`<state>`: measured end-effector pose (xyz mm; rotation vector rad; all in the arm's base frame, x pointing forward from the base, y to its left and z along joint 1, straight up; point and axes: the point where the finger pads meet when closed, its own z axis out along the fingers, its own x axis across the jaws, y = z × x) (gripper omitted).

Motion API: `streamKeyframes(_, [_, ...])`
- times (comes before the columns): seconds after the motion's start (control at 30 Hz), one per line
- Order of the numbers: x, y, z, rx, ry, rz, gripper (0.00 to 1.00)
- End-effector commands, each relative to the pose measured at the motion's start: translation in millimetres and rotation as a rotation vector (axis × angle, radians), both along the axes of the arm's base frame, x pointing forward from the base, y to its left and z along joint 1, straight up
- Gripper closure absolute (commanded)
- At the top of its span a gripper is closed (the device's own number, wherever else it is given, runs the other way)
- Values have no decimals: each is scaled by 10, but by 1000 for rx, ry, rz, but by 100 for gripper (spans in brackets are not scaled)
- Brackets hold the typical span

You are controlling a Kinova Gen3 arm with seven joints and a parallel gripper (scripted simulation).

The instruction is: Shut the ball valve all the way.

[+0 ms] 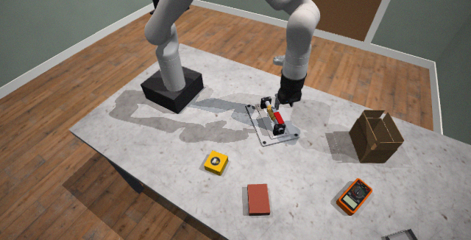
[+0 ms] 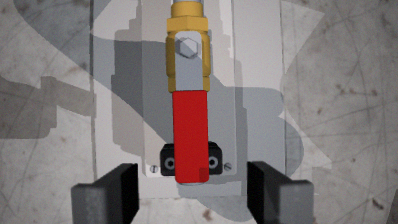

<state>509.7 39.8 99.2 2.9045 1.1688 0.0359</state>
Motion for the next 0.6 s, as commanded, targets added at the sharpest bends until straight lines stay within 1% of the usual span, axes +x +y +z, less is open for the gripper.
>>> streamKeyframes(0.0, [31,18,-157,2,9,13,0])
streamKeyframes(0.3, [20,19,-153,2,11,4,0])
streamKeyframes(0.33, [21,19,-151,2,11,4,100])
streamKeyframes(0.57, [21,19,-151,2,10,4,100])
